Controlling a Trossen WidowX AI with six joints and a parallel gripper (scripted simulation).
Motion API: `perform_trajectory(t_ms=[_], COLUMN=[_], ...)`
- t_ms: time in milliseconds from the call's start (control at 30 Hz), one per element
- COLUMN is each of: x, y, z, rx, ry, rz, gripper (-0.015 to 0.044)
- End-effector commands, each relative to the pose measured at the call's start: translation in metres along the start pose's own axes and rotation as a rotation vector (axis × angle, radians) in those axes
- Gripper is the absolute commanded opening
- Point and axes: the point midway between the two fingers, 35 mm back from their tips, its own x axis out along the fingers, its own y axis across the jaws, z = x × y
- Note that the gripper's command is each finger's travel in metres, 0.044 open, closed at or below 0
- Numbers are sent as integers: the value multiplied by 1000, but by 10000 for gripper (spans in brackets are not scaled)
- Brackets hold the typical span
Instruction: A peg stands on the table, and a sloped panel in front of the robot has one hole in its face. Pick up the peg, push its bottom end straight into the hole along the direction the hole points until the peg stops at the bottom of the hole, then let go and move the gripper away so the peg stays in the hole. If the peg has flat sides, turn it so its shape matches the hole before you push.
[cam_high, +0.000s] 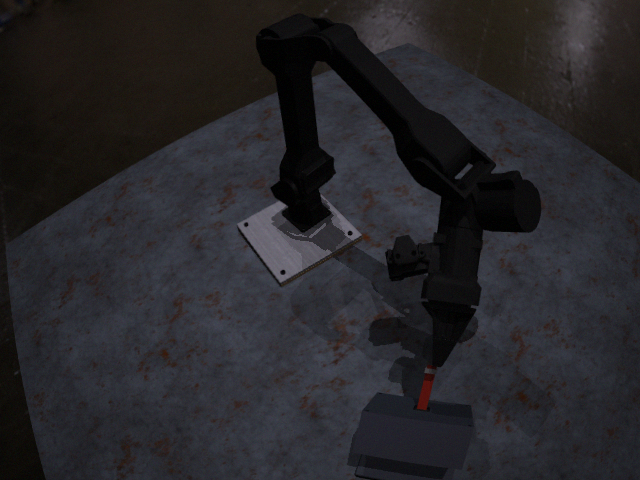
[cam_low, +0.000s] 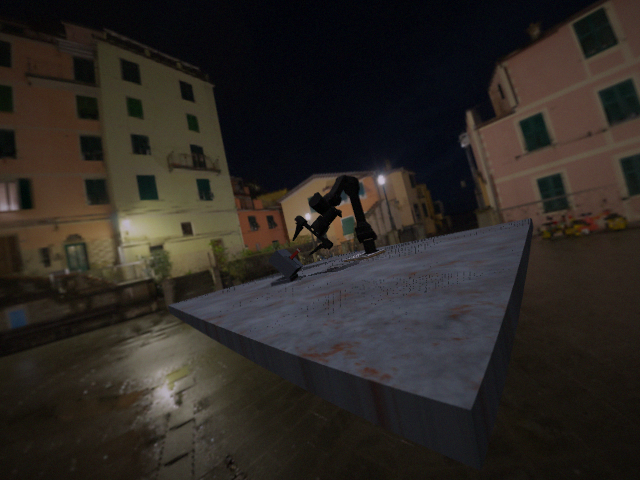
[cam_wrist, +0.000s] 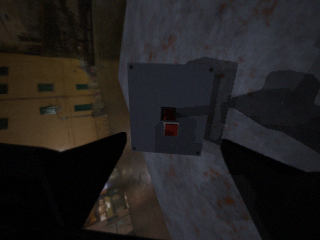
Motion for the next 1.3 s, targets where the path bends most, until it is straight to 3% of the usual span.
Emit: perform_trajectory(t_ms=[0,1267], x=[-9,-59], y=[1,-5], z=[-1,-1], rx=[7,1], ry=[0,4], rz=[4,5], gripper=[440,440])
